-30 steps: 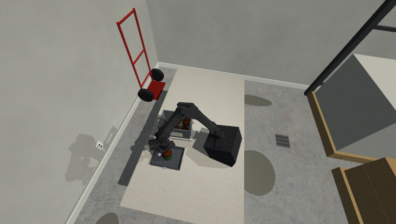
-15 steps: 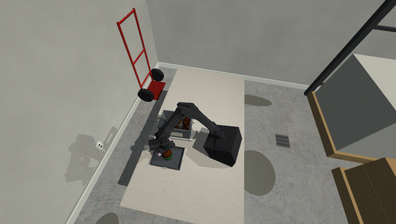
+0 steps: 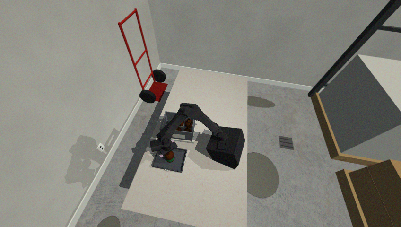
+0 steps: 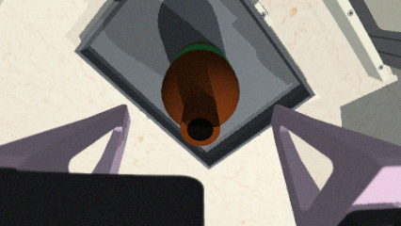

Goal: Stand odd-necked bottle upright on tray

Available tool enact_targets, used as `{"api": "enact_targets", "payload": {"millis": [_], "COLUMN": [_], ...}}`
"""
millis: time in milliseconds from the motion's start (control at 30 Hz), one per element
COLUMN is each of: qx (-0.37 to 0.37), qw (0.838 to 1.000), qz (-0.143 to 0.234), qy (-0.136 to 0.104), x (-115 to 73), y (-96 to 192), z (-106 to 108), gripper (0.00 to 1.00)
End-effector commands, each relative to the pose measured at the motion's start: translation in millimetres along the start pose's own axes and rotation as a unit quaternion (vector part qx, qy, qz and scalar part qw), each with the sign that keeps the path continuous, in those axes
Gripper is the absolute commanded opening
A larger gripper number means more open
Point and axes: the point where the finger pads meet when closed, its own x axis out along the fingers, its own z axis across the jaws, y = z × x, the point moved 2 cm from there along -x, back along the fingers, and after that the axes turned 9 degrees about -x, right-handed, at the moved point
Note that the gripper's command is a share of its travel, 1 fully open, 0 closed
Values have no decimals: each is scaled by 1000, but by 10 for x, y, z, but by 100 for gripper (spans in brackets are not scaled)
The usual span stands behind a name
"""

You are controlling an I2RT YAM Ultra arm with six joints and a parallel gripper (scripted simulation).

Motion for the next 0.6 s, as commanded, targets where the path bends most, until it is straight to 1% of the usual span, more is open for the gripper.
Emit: {"api": "enact_targets", "payload": {"millis": [0, 500, 567], "qx": [6, 6, 6], "qw": [1000, 1000, 1000], "qz": [-15, -15, -15], "qy": [-17, -17, -17], "x": [-208, -533, -533], "y": [-93, -141, -141], "z": [85, 62, 62], "gripper": [100, 100, 100]}}
